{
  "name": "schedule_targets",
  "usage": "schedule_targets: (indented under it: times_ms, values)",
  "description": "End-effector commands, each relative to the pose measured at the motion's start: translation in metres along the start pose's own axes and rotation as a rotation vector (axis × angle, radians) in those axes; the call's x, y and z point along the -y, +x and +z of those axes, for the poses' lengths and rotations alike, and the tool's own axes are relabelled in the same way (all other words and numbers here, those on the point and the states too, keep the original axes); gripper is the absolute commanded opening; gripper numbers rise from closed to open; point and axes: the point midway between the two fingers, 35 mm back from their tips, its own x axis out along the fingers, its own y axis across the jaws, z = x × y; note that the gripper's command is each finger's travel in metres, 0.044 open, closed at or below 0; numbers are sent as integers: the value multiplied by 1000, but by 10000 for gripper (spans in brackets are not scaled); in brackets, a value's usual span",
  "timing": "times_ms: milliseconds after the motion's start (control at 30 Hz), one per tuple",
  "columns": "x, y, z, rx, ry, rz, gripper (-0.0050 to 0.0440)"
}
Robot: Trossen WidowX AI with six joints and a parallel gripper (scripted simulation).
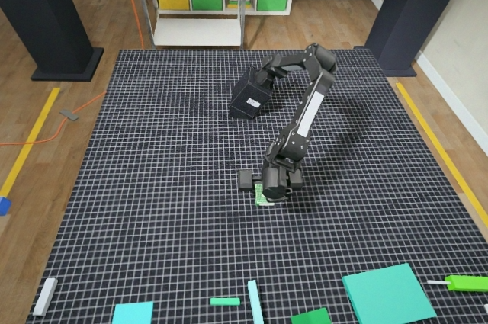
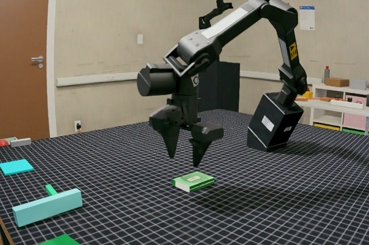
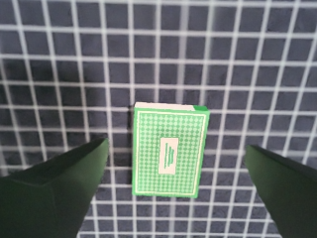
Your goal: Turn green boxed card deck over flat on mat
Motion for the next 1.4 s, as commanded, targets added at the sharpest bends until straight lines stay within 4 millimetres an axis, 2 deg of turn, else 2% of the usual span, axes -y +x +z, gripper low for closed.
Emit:
schedule_targets:
  times_ms: [0, 1033, 1367]
  values:
    - [-3, -6, 7, 16, -9, 2, 345]
    - [-3, -6, 7, 17, -10, 2, 345]
    - [-3, -1, 5, 8, -5, 3, 345]
